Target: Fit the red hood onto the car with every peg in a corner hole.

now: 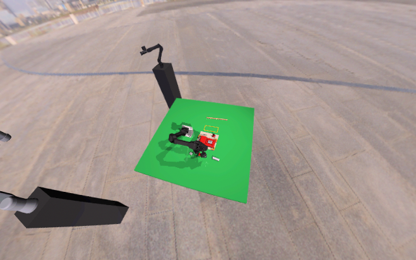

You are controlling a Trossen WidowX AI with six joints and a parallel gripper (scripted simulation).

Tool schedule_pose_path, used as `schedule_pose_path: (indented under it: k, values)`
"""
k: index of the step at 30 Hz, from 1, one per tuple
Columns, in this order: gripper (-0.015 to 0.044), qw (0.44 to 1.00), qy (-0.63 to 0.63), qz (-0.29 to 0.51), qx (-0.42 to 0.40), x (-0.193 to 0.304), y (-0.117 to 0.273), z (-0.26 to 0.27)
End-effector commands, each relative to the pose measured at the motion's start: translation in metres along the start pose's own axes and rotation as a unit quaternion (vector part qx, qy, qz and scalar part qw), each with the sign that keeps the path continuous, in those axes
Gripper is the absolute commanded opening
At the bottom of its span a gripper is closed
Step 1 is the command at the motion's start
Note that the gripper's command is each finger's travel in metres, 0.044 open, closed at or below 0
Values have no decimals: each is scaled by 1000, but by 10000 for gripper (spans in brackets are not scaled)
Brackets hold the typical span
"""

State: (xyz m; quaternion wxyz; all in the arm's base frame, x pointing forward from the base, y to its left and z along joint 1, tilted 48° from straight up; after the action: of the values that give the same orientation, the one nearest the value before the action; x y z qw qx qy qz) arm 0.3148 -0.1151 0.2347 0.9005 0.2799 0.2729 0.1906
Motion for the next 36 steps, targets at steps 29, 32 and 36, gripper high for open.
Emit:
schedule_pose_path:
  k: [29,32,36]
  values:
    - [440,884,455,-15,108,75,58,-171]
    - [440,884,455,-15,108,75,57,-172]
    - [440,884,455,-15,108,75,54,-172]
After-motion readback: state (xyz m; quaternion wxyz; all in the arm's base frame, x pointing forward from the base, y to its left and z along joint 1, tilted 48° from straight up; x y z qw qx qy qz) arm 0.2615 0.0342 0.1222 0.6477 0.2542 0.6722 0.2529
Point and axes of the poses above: the point midway between the two fingers, 35 mm back from their tips, its own y axis back along the fingers, its own z axis across the jaws, x = y × z, the point moved 4 cm from there along y, back along the fingers, and after that the axes turned 2 degrees about y, right-handed, at the moved point
